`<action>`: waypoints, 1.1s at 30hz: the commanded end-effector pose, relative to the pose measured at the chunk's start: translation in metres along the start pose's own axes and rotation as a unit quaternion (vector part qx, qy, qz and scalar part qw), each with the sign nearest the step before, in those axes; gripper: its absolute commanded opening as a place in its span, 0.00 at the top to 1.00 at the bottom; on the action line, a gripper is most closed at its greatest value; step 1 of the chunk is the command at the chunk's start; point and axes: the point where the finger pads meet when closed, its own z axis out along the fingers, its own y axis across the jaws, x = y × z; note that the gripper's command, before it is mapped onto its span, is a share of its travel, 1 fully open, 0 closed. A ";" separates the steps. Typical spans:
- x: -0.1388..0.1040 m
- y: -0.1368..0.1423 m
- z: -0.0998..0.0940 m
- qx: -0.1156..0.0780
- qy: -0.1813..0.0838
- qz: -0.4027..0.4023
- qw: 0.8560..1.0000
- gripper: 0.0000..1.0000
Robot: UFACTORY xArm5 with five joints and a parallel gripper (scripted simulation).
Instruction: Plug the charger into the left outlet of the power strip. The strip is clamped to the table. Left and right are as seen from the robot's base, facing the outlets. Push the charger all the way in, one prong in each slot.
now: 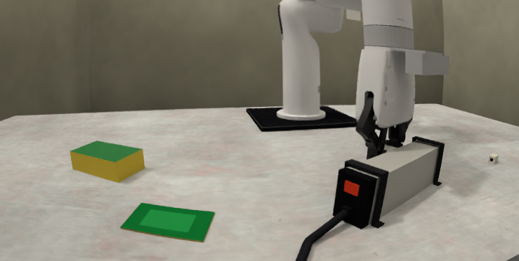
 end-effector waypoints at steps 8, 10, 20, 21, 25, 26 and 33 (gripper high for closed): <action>0.001 0.000 -0.021 -0.001 0.001 0.000 1.000 0.56; 0.001 0.000 -0.027 -0.001 0.001 0.000 1.000 0.56; 0.001 0.000 -0.055 -0.001 0.001 0.000 1.000 0.56; 0.001 0.000 -0.058 -0.001 0.001 0.000 1.000 0.56; 0.001 0.000 -0.073 -0.001 0.001 0.000 1.000 0.56; 0.001 0.000 -0.077 -0.001 0.001 0.000 1.000 0.56; 0.001 0.000 -0.093 -0.001 0.001 0.000 1.000 0.56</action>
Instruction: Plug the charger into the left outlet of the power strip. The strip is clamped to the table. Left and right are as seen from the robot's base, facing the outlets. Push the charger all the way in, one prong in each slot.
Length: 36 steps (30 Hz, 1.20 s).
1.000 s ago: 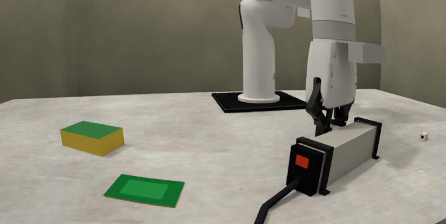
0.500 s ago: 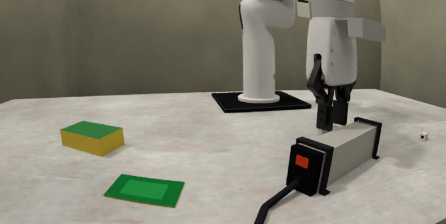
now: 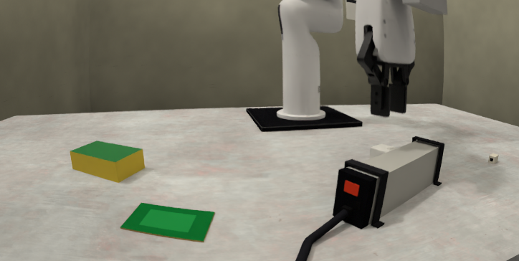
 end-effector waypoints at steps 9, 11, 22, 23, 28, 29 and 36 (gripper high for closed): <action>0.001 0.000 -0.027 0.000 0.001 0.000 1.000 0.56; 0.001 0.000 -0.030 0.000 0.001 0.000 1.000 0.56; 0.001 0.000 -0.033 0.000 0.001 0.000 1.000 0.56; 0.001 0.000 -0.033 0.000 0.001 0.000 1.000 0.56; 0.001 0.000 -0.033 0.000 0.001 0.000 1.000 0.56; 0.001 0.000 -0.033 0.000 0.001 0.000 1.000 0.56; 0.001 0.000 -0.033 0.000 0.001 0.000 1.000 0.56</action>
